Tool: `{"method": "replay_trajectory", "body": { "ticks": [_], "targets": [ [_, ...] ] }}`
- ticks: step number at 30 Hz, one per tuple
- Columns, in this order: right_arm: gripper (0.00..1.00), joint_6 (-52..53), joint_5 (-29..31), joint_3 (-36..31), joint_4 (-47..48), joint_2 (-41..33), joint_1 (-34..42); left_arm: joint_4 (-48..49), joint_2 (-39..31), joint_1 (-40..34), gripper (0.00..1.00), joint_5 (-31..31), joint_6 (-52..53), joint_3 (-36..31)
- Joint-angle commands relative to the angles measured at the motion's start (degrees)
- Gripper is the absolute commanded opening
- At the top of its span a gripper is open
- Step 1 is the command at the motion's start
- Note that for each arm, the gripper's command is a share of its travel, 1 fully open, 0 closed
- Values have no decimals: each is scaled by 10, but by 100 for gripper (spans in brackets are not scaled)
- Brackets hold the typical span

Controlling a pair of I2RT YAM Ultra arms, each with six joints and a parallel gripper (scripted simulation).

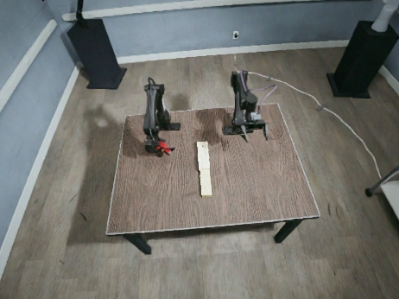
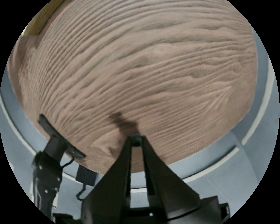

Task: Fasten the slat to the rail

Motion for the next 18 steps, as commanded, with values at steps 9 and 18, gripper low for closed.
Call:
{"method": "replay_trajectory", "body": {
  "ticks": [9, 18],
  "targets": [
    [12, -9, 0, 40, -47, -25, -10, 6, -8, 2, 100, 8, 1, 4],
    [12, -9, 0, 41, -48, -25, -10, 6, -8, 2, 100, 8, 1, 4]
  ]
}}
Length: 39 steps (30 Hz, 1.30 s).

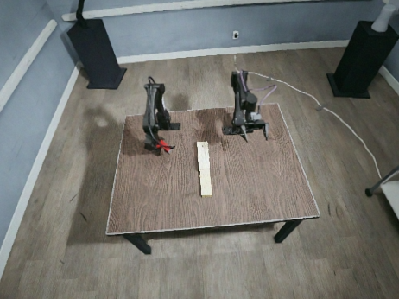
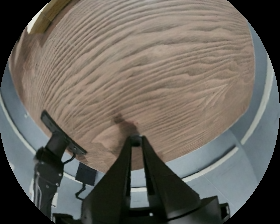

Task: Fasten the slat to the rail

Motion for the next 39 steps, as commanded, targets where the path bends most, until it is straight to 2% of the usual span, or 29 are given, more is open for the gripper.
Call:
{"method": "replay_trajectory", "body": {
  "ticks": [1, 15, 39],
  "targets": [
    [12, -7, 0, 20, -14, -13, -10, 6, -8, 2, 100, 8, 1, 4],
    [12, -16, 0, 23, -15, -6, -1, 6, -8, 2, 100, 8, 1, 4],
    [12, -200, 0, 98, -30, 52, 208, 6, -8, 2, 100, 8, 1, 4]
  ]
}}
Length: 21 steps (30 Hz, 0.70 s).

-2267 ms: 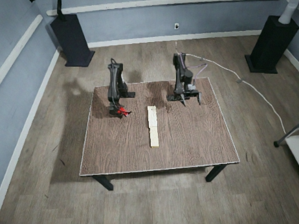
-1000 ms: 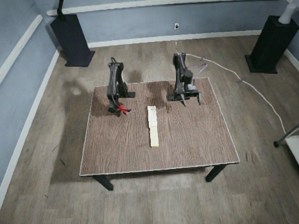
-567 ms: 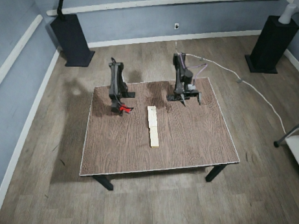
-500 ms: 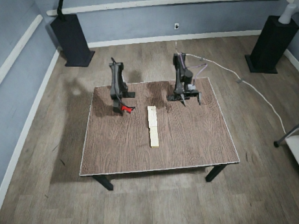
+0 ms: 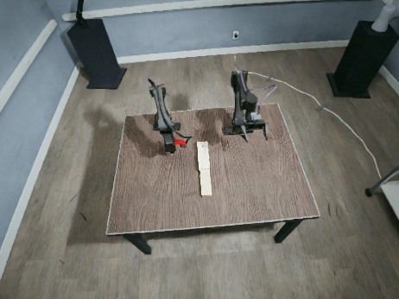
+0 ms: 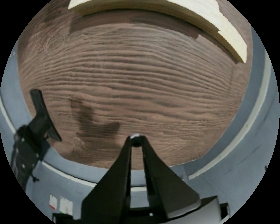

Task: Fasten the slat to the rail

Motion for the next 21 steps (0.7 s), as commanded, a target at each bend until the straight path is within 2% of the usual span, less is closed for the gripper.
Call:
{"method": "replay_trajectory", "body": {
  "ticks": [1, 21],
  "targets": [
    [12, -50, -2, 30, -18, 11, 32, 6, -8, 2, 100, 8, 1, 4],
    [12, -185, -2, 87, -30, 56, 183, 6, -8, 2, 100, 8, 1, 4]
  ]
}}
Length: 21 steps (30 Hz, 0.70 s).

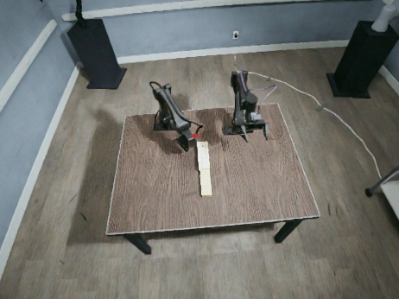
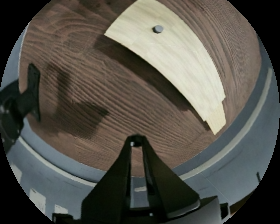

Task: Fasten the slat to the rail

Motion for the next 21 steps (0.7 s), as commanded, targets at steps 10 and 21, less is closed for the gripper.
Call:
{"method": "replay_trajectory", "body": {
  "ticks": [10, 21],
  "targets": [
    [12, -102, -2, 52, -24, 27, 90, 6, -8, 2, 100, 8, 1, 4],
    [12, -167, -2, 81, -31, 52, 163, 6, -8, 2, 100, 8, 1, 4]
  ]
}}
